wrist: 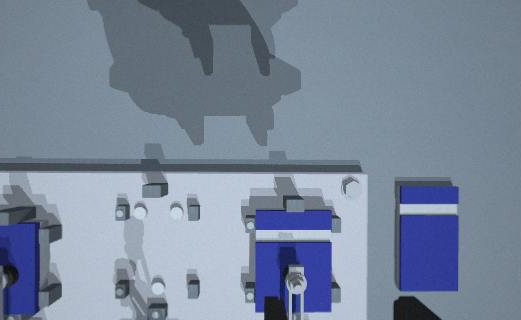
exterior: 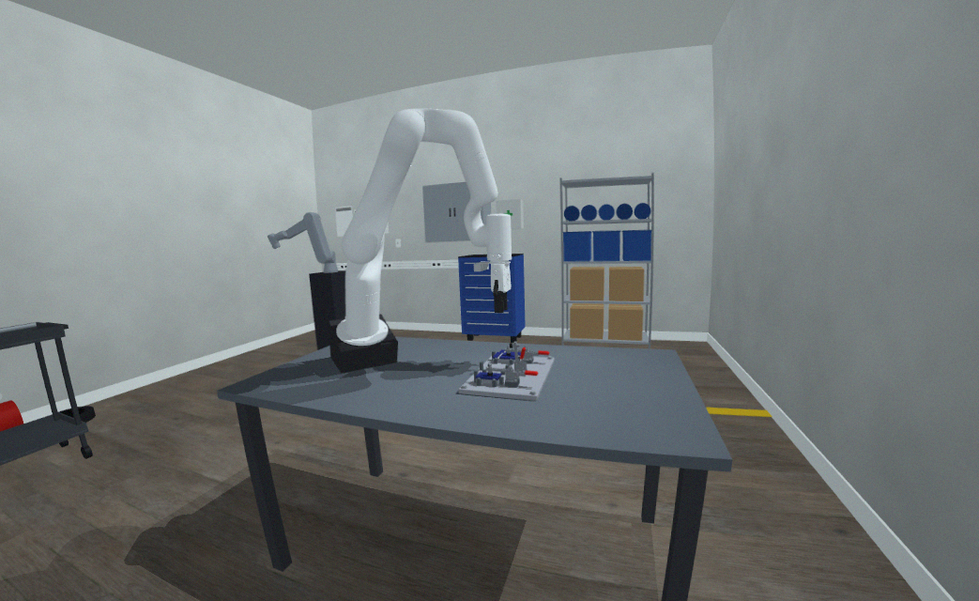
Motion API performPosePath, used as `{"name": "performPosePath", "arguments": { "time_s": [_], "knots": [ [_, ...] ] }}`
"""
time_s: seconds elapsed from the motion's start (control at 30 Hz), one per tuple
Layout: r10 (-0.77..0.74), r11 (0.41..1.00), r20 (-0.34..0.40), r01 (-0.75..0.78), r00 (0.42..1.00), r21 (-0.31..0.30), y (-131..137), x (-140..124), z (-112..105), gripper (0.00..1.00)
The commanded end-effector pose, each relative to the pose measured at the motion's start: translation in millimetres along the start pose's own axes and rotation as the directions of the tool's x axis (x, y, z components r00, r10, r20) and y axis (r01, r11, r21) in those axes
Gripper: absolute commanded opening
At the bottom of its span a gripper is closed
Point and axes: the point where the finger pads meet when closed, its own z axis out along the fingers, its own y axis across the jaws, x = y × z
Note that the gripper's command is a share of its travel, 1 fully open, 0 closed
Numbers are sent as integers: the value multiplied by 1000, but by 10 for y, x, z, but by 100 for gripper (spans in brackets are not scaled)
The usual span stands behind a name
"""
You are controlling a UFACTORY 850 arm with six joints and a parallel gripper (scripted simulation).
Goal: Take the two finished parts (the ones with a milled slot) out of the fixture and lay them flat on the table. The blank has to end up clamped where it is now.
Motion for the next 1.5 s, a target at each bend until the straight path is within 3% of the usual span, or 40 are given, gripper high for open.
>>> {"name": "performPosePath", "arguments": {
  "time_s": [0.0,0.47,1.07,1.47],
  "knots": [
    [0,1000,1,0,1000,-1,-7,-6,-5,48],
    [0,1000,1,0,1000,-1,-8,-6,6,48],
    [0,1000,1,0,1000,-1,-8,-7,561,48],
    [0,1000,1,0,1000,-1,-8,-34,595,48]
  ]
}}
